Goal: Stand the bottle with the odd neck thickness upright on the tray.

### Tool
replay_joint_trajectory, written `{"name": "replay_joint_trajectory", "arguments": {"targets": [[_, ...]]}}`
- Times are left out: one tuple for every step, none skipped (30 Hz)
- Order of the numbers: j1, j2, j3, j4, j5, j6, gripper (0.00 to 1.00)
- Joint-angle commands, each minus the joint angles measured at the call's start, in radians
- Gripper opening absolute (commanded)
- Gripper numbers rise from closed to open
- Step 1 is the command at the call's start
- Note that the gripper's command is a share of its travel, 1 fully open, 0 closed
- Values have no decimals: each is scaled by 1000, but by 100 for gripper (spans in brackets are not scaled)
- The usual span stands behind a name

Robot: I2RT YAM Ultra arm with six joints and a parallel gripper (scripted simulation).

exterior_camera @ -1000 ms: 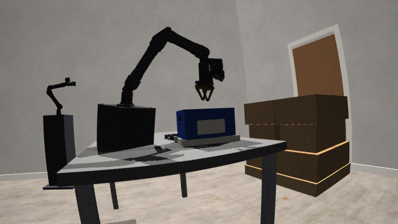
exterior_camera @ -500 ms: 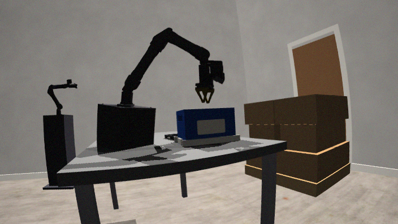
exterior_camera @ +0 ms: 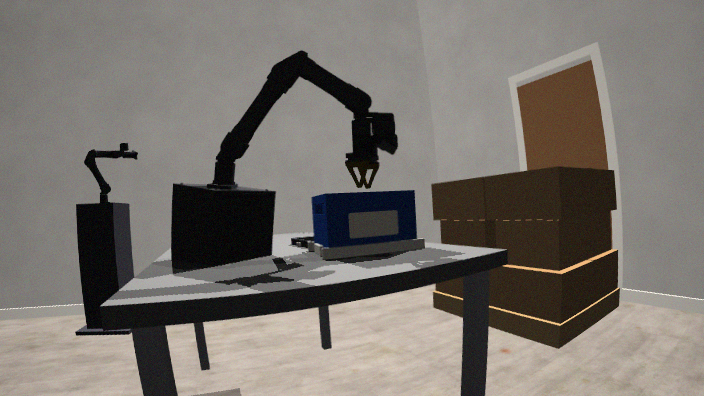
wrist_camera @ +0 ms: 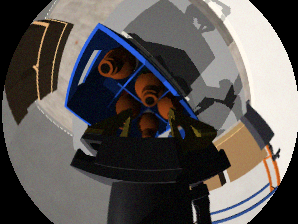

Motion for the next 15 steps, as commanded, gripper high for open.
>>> {"name": "replay_joint_trajectory", "arguments": {"targets": [[-8,-3,-22,34,-1,-7,61],[-9,6,-20,38,-1,-7,61],[-10,7,-14,41,-1,-7,61],[-11,-1,-22,43,-1,-7,61],[-12,-9,-27,45,-1,-7,61],[-11,-10,-28,47,-1,-7,61],[-10,-4,-18,49,-1,-8,61],[-8,1,-22,51,-1,-8,61],[-7,5,-28,52,-1,-8,61],[-7,5,-28,52,-1,-8,61],[-7,5,-28,52,-1,-8,61],[-6,8,-32,53,-1,-7,61],[-7,6,-32,54,-1,-8,61],[-7,4,-33,55,-1,-8,61],[-7,1,-33,55,-1,-8,61]]}}
